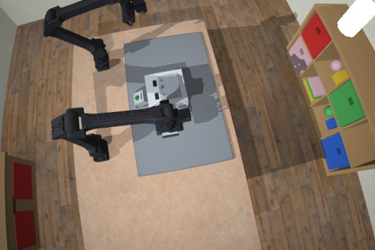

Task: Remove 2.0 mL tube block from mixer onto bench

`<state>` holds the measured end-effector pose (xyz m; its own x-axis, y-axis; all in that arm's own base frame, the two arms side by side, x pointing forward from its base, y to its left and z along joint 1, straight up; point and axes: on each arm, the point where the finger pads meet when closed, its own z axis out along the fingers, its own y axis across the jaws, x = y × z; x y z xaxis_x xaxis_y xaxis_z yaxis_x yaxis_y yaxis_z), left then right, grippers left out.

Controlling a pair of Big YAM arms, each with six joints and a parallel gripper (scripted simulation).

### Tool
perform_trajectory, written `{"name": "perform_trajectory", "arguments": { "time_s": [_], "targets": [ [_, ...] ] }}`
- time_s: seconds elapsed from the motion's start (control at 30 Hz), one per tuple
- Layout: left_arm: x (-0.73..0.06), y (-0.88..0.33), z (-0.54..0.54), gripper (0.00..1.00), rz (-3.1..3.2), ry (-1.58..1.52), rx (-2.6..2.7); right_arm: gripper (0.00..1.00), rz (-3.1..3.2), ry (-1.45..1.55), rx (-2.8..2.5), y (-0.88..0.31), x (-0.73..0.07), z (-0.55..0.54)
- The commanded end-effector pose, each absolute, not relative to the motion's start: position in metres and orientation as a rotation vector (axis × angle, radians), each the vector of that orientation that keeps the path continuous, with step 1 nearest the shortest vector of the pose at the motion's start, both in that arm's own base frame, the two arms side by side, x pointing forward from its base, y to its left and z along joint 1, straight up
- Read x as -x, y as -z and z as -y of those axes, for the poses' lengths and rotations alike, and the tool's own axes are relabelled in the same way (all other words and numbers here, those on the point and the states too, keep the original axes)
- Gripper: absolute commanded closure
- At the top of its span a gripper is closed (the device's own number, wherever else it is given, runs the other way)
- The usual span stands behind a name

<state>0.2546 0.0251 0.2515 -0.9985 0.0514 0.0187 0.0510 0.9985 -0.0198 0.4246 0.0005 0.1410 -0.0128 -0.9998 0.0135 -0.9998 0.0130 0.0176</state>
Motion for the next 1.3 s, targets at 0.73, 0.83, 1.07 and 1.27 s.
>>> {"name": "perform_trajectory", "arguments": {
  "time_s": [0.73, 0.83, 1.07, 1.27],
  "targets": [
    [-0.26, -0.255, -0.026, 1.0, 3.142, -0.027, 0.083, 1.0, 2.254, -0.064, -2.228, -0.13, -0.432, 0.03],
    [-0.258, -0.252, -0.026, 1.0, 3.134, -0.029, 0.083, 1.0, 2.239, -0.053, -2.234, -0.123, -0.429, 0.028],
    [-0.257, -0.249, -0.026, 1.0, 3.128, -0.03, 0.083, 1.0, 2.243, -0.029, -2.208, -0.11, -0.422, 0.038],
    [-0.259, -0.253, -0.026, 1.0, 3.137, -0.029, 0.084, 1.0, 2.263, -0.073, -2.222, -0.123, -0.431, 0.038]
  ]
}}
